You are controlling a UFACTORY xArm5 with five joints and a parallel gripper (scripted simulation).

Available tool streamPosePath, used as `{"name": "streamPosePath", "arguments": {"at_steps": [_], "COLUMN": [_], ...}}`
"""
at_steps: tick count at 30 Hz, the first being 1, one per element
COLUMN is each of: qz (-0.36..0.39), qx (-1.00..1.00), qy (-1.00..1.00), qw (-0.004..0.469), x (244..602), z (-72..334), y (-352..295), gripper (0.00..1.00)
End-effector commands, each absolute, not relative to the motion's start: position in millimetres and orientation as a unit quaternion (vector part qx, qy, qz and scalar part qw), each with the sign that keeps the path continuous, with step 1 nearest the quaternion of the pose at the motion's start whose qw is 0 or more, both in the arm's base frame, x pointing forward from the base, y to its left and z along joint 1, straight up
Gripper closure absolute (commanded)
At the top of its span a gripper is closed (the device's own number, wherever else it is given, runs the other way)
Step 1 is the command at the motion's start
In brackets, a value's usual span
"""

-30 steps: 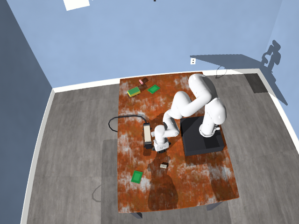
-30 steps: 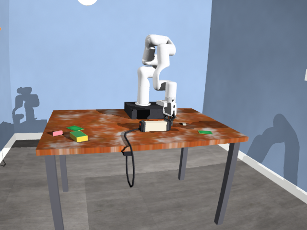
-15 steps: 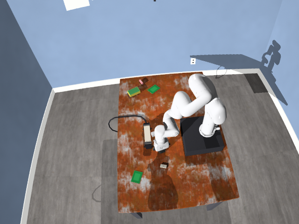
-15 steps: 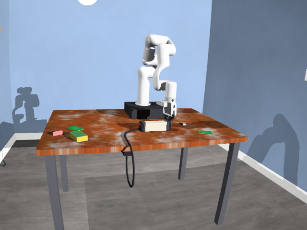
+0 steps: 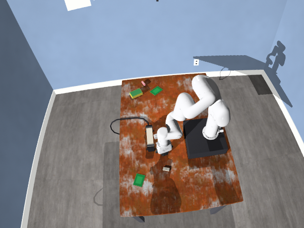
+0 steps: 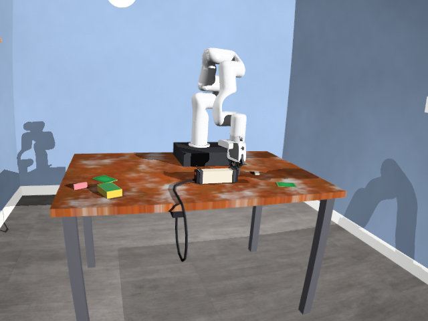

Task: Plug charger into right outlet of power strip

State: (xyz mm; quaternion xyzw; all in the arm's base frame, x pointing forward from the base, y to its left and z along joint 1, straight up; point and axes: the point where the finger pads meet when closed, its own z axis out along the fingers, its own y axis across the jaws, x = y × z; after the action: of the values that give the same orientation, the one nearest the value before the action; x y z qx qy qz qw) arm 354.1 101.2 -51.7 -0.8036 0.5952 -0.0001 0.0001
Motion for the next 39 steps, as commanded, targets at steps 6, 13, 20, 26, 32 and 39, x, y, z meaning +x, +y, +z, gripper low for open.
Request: {"name": "streamPosePath", "arguments": {"at_steps": [6,13,20,26,32,39], "qz": [-0.001,-0.001,-0.001,-0.001,-0.001,-0.001], "qx": [-0.804,-0.804,-0.804,-0.804,-0.804,-0.804], "qy": [0.595,0.595,0.595,0.595,0.595,0.595], "qw": [0.002,0.002,0.002,0.002,0.002,0.002], "x": [355.7,355.7,355.7,355.7,355.7,355.7], "z": [-44.1,-32.9,-23.8,-14.5,-9.7,-7.9], "y": [101.7,101.7,101.7,101.8,101.8,101.8], "gripper": [1.0,1.0,1.0,1.0,1.0,1.0]}}
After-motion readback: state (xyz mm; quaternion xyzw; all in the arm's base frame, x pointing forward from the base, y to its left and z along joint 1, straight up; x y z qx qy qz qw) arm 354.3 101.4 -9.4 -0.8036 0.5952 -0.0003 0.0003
